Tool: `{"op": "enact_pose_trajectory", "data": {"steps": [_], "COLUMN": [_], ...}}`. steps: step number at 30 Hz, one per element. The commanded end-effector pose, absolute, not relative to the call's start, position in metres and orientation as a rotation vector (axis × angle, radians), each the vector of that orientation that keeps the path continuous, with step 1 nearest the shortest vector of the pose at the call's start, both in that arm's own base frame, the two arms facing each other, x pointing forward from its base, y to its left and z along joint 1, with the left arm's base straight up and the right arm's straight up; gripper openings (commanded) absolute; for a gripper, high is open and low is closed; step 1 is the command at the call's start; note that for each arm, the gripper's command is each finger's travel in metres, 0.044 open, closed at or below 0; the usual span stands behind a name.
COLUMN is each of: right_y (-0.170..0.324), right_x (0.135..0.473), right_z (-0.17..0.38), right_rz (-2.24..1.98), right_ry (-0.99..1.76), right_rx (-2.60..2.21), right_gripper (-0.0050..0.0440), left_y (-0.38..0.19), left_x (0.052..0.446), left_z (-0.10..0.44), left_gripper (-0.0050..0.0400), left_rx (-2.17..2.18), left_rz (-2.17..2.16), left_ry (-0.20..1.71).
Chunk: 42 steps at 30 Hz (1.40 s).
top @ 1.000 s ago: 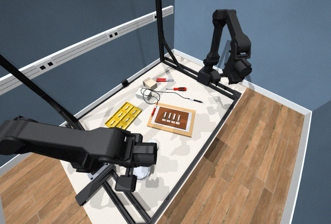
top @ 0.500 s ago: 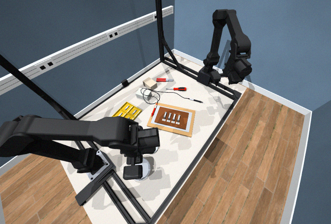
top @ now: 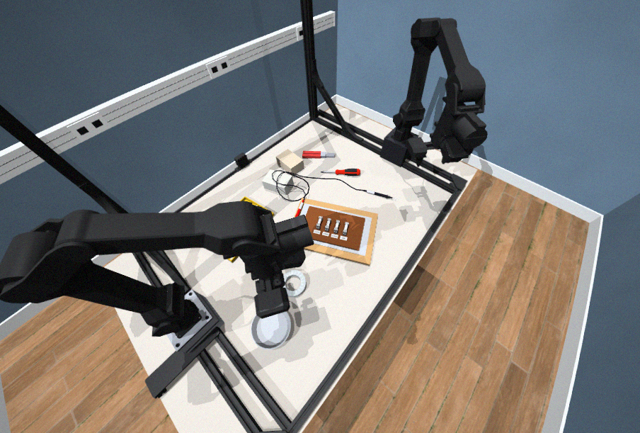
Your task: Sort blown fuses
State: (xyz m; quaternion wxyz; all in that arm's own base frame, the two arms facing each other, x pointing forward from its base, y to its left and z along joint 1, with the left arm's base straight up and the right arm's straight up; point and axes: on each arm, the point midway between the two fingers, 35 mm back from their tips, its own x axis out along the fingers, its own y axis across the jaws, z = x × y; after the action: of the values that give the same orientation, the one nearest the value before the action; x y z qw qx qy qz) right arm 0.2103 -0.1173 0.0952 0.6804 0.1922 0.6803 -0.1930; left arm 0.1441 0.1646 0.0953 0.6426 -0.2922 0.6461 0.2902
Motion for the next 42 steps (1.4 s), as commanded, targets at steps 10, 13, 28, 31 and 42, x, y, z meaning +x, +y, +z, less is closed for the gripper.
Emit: {"op": "enact_pose_trajectory", "data": {"steps": [10,13,28,31,42], "right_y": [-0.094,-0.087,-0.056,-0.049,-0.028], "right_x": [0.252,0.261,0.302,0.312,0.339], "right_z": [0.089,0.087,0.074,0.071,0.063], "right_rz": [-0.306,-0.273,-0.127,-0.093,0.008], "right_ry": [1.527,1.532,1.545,1.546,1.551], "right_rx": [0.303,0.270,0.125,0.092,-0.009], "right_gripper": [0.0089,0.0089,0.0089,0.0089,0.0089], "left_y": [0.168,0.168,0.168,0.168,0.168], "left_x": [0.146,0.146,0.146,0.146,0.146], "left_z": [0.101,0.101,0.101,0.101,0.101], "left_gripper": [0.0400,0.0400,0.0400,0.0400,0.0400], "left_rx": [-0.661,-0.661,-0.661,-0.661,-0.661], "left_rz": [0.672,0.672,0.672,0.672,0.672], "left_ry": [1.450,1.450,1.450,1.450,1.450]}}
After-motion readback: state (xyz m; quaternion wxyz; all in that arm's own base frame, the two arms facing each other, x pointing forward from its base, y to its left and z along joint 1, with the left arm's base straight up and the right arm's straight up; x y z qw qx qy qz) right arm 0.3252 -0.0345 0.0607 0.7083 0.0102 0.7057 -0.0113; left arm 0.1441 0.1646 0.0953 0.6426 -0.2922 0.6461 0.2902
